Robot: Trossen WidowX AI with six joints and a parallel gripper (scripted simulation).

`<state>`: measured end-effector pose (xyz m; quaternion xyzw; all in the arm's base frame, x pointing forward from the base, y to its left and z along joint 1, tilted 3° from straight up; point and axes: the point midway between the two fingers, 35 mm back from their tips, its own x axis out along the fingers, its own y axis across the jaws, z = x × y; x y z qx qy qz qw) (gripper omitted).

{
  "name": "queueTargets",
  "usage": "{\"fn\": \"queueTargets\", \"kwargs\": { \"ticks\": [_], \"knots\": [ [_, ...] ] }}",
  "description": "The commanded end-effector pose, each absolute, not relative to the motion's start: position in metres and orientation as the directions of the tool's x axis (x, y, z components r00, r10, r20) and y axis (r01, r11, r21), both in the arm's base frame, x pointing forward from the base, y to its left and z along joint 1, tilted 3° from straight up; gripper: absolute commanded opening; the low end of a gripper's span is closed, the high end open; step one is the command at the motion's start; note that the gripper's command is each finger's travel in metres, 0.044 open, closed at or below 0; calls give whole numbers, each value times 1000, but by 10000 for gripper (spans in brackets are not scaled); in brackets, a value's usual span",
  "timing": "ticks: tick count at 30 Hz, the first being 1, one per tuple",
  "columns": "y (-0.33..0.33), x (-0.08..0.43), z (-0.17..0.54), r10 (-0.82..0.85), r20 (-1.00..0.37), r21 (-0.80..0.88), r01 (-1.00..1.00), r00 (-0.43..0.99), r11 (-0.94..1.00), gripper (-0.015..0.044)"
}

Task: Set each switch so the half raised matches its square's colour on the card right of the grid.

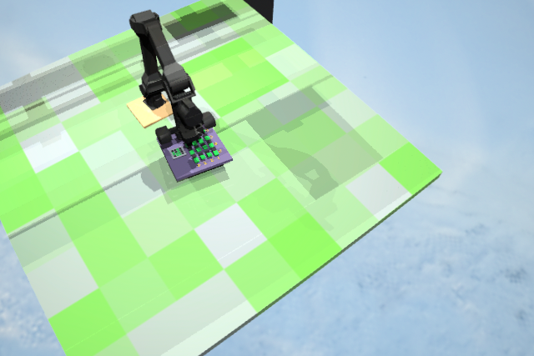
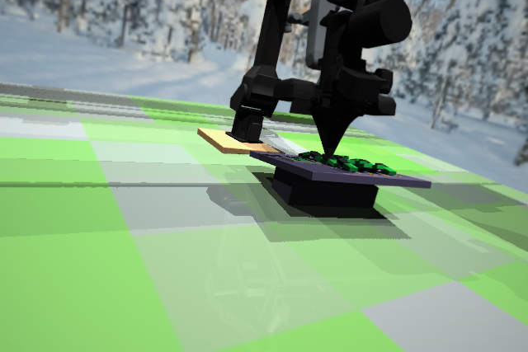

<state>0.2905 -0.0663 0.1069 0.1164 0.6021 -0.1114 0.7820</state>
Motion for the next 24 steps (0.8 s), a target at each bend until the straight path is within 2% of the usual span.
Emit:
{"fn": "queueTargets", "kwargs": {
  "ticks": [1, 24],
  "knots": [
    [-66, 291, 107, -31, -967, 51, 312, 252, 949, 0],
    [-66, 291, 104, -31, -967, 51, 312, 252, 949, 0]
  ]
}}
